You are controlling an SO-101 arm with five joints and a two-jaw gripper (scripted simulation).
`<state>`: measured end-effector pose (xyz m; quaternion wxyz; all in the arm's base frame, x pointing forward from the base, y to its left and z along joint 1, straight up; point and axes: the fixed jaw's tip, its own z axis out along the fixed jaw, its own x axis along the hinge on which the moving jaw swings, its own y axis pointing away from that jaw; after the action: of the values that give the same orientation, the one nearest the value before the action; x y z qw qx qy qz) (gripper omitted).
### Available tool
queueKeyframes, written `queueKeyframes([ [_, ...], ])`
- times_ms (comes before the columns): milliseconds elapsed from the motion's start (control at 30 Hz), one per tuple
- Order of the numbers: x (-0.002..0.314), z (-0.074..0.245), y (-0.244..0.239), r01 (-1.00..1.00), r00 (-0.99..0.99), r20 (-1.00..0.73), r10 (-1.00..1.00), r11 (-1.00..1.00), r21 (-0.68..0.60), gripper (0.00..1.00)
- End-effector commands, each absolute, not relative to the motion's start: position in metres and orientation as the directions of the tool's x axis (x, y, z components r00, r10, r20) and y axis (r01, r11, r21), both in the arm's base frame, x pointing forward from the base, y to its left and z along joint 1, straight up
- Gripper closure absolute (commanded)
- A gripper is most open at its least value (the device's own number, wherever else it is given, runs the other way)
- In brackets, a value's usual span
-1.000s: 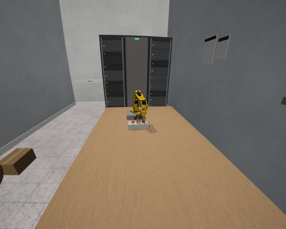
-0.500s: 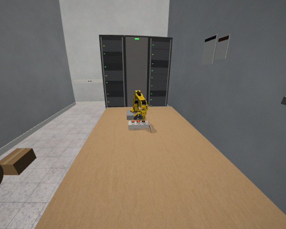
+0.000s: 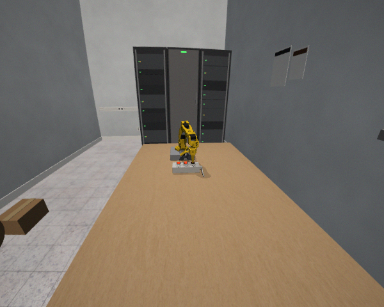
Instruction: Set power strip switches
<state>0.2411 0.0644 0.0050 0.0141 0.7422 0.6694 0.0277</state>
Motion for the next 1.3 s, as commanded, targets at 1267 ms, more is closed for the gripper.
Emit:
queueKeyframes([
  [1267,0.2312,-0.0102,0.0612,0.995,0.098,0.000,0.995,-0.098,0.001,1.00],
])
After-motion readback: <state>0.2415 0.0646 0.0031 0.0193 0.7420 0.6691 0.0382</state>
